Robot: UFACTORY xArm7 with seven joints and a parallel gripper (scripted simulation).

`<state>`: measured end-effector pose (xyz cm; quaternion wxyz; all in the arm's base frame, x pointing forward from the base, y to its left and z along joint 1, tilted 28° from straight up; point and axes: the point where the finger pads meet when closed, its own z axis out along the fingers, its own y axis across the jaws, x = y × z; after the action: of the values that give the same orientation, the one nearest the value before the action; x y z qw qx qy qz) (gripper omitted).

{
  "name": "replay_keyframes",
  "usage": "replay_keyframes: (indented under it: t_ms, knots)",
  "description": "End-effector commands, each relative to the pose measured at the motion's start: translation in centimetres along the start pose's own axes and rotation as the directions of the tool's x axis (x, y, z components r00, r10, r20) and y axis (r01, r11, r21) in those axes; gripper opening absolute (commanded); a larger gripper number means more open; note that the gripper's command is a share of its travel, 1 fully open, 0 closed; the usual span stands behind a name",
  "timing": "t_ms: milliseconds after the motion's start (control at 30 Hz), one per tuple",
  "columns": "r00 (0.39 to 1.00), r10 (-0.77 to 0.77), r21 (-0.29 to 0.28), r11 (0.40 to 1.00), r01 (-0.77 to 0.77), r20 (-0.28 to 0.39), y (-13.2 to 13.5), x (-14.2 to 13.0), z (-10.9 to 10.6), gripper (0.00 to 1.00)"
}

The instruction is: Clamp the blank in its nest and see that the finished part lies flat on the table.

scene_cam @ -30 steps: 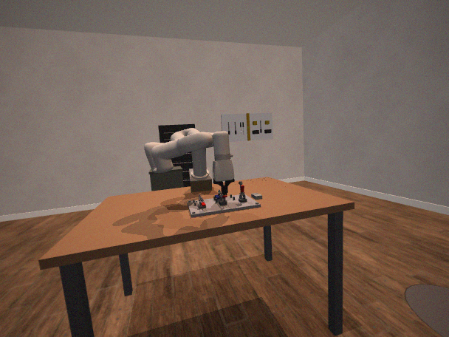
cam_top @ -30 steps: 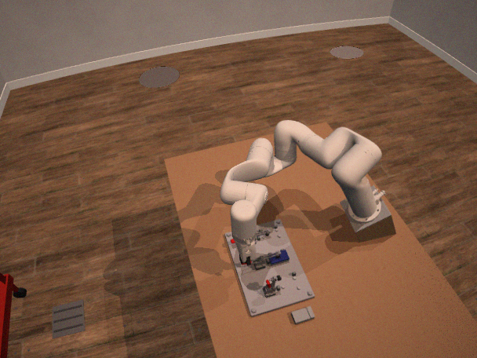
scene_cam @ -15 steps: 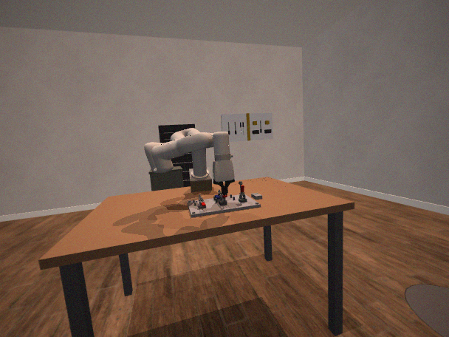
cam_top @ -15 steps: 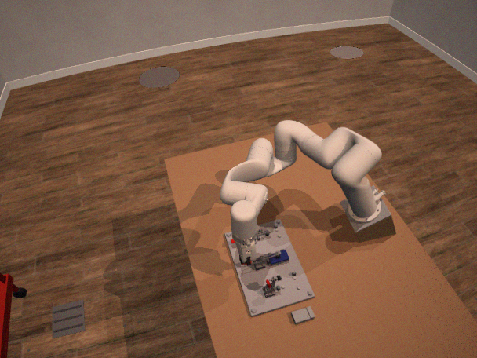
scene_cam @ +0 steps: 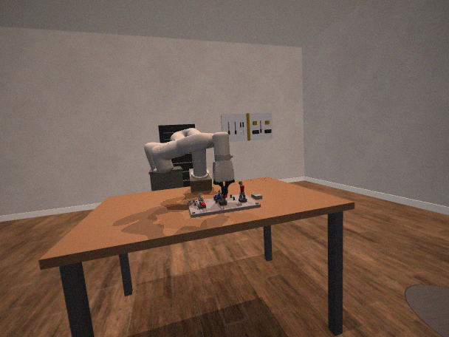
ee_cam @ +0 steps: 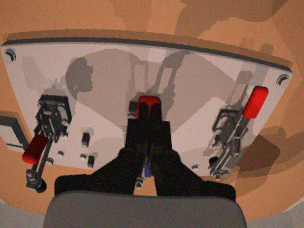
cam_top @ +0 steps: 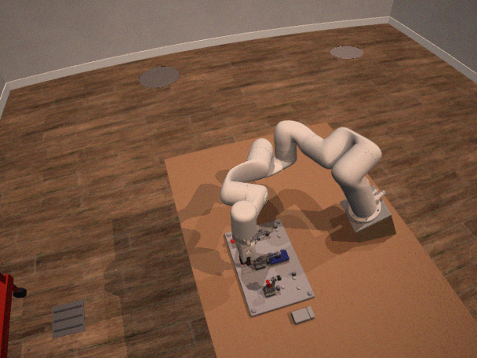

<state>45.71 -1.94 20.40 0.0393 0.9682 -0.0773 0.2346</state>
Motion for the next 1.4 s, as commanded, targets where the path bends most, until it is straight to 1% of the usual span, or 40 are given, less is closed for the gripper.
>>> replay_keyframes:
  t_ms: [0,1367]
  knots:
    - [1.000,0.000,0.000,1.000,0.000,-0.003,0.01,0.06,-0.08,0.00]
    - [1.000,0.000,0.000,1.000,0.000,-0.003,0.00,0.06,0.44,0.00]
